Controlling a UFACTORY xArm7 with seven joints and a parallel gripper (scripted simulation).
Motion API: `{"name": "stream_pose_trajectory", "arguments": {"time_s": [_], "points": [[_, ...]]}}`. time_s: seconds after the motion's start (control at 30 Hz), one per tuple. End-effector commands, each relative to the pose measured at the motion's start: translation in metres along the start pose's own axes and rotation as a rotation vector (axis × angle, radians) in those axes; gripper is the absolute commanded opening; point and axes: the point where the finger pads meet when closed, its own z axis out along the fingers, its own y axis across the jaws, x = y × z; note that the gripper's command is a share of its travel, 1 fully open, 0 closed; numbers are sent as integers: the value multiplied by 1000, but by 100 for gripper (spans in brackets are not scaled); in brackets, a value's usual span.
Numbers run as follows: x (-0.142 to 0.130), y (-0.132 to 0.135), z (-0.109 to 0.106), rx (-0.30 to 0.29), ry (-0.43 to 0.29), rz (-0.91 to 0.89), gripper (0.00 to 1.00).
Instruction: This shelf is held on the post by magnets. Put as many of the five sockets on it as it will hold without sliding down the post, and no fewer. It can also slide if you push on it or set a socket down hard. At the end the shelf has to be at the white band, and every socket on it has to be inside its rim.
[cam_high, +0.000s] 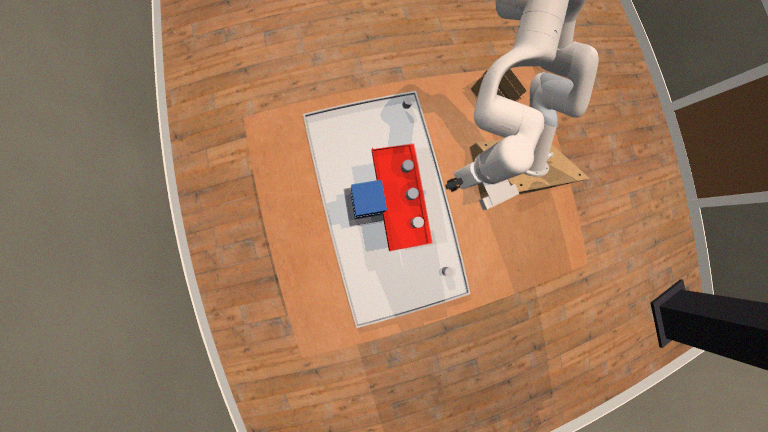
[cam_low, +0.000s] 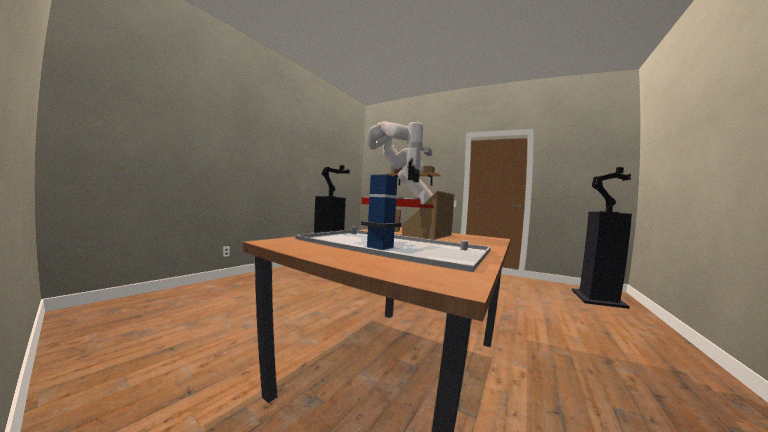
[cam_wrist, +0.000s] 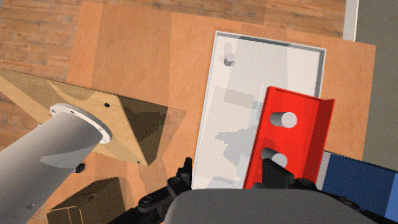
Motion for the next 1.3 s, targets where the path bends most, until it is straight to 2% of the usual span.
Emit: {"name": "stream_pose_trajectory", "arguments": {"time_s": [0.0, 0.23, 0.47, 0.53, 0.57, 0.63, 0.7, 0.73, 0.8, 0.83, 0.9, 0.93, 1.03, 1.07, 1.13, 1.17, 1.2, 1.23, 1.27], "points": [[4, -4, -2, -10, -8, 127, 100], [6, -8, -2, -10, -8, 223, 100], [6, -8, -2, -10, -8, 232, 100], [7, -10, -8, -29, -12, 219, 100], [7, -12, -20, -67, -20, 194, 100], [8, -27, -66, -214, -56, 105, 100], [8, -27, -66, -214, -56, 105, 100], [8, -38, -93, -316, -85, 50, 100], [8, -39, -95, -316, -85, 50, 100], [6, -54, -124, -428, -120, -3, 100], [6, -55, -125, -428, -120, -3, 100], [2, -71, -150, -541, -159, -49, 100], [2, -73, -153, -541, -159, -49, 100], [-3, -91, -176, -645, -196, -84, 100], [-3, -91, -176, -645, -196, -84, 100], [-7, -107, -195, -731, -229, -107, 100], [-7, -107, -195, -731, -229, -107, 100], [-12, -119, -207, -795, -254, -121, 100], [-12, -119, -207, -795, -254, -121, 100]]}}
